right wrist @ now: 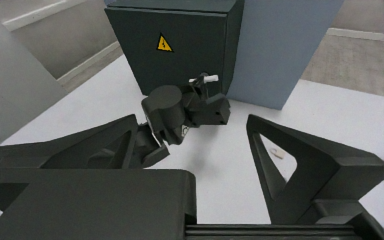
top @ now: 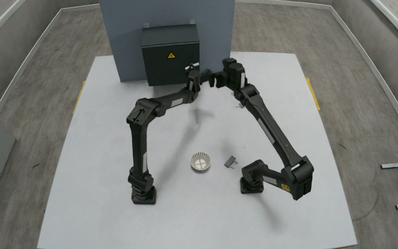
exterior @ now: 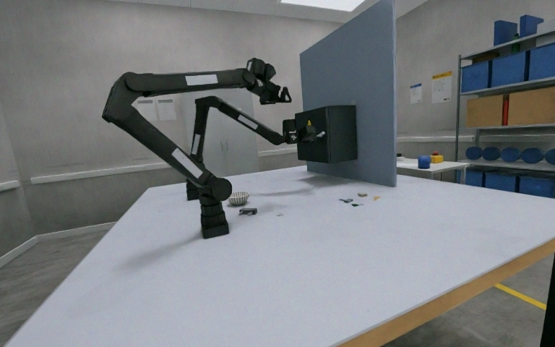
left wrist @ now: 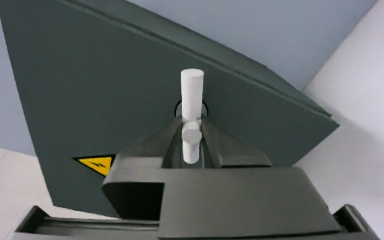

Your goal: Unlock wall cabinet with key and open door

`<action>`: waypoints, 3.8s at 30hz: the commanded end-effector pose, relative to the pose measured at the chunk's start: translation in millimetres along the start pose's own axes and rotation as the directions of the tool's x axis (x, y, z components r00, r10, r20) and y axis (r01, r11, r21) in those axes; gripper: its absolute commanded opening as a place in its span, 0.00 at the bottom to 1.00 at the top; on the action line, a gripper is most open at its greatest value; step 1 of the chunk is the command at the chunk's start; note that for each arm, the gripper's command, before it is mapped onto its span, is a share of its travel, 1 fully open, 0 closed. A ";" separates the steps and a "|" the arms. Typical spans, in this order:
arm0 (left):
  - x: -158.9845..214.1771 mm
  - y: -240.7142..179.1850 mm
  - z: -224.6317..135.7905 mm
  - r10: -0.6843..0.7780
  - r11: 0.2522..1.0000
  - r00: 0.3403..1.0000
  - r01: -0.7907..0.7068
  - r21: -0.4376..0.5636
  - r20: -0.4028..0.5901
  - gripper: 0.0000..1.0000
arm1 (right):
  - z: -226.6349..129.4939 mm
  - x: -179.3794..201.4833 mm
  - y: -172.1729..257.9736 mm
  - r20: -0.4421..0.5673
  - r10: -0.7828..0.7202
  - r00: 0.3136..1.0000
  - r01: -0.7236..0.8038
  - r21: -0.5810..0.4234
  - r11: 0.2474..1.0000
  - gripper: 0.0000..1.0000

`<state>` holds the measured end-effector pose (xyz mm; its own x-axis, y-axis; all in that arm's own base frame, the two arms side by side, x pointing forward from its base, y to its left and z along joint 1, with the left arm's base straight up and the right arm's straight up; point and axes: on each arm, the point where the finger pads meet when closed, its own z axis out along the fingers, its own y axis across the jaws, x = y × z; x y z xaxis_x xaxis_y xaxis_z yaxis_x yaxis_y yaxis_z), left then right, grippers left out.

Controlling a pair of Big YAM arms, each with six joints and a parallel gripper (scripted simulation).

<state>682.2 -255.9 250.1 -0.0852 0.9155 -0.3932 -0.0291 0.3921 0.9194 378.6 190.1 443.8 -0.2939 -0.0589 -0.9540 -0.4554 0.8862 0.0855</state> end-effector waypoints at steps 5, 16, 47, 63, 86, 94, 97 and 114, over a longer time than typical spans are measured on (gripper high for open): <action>-4.1 14.8 6.1 -0.240 0.970 0.971 0.240 -0.024 0.013 0.08 | -6.8 -25.7 1.2 0.071 0.020 0.997 -0.021 0.007 1.000 1.00; 1.2 0.4 8.9 -0.434 0.901 0.901 0.434 -0.011 0.007 0.08 | -7.3 -30.7 -2.1 0.092 0.027 0.995 -0.030 0.027 0.999 1.00; 0.8 -0.2 8.6 -0.879 0.476 0.476 0.879 -0.005 0.018 0.08 | -8.3 -38.2 -7.2 0.125 0.036 0.992 -0.043 0.055 0.998 1.00; 2.5 19.2 -11.6 -0.929 0.371 0.369 0.928 0.038 0.035 0.08 | -8.4 -39.2 -7.7 0.129 0.037 0.991 -0.044 0.058 0.997 1.00; 18.1 19.6 -70.6 -0.927 0.367 0.374 0.892 0.262 0.027 0.08 | -23.9 -1.2 23.7 0.076 0.000 0.997 0.002 -0.026 1.000 1.00; 28.5 24.8 -97.6 -0.927 0.358 0.373 0.864 0.354 0.027 0.08 | -33.8 9.9 34.8 0.073 -0.012 0.997 0.016 -0.061 0.998 1.00; 32.8 26.2 -106.6 -0.927 0.354 0.374 0.851 0.388 0.027 0.08 | -36.5 14.6 38.8 0.070 -0.015 0.997 0.020 -0.073 0.997 1.00; 58.6 33.8 -148.6 -0.926 0.327 0.378 0.770 0.547 0.021 0.08 | -51.6 34.0 58.0 0.068 -0.031 0.997 0.040 -0.138 0.990 1.00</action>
<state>534.2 -212.9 249.5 0.0051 0.0154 -0.9999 0.4660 0.8846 0.0160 309.8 211.4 426.0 -0.2410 -0.0426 -0.9696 -0.5516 0.8280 0.1008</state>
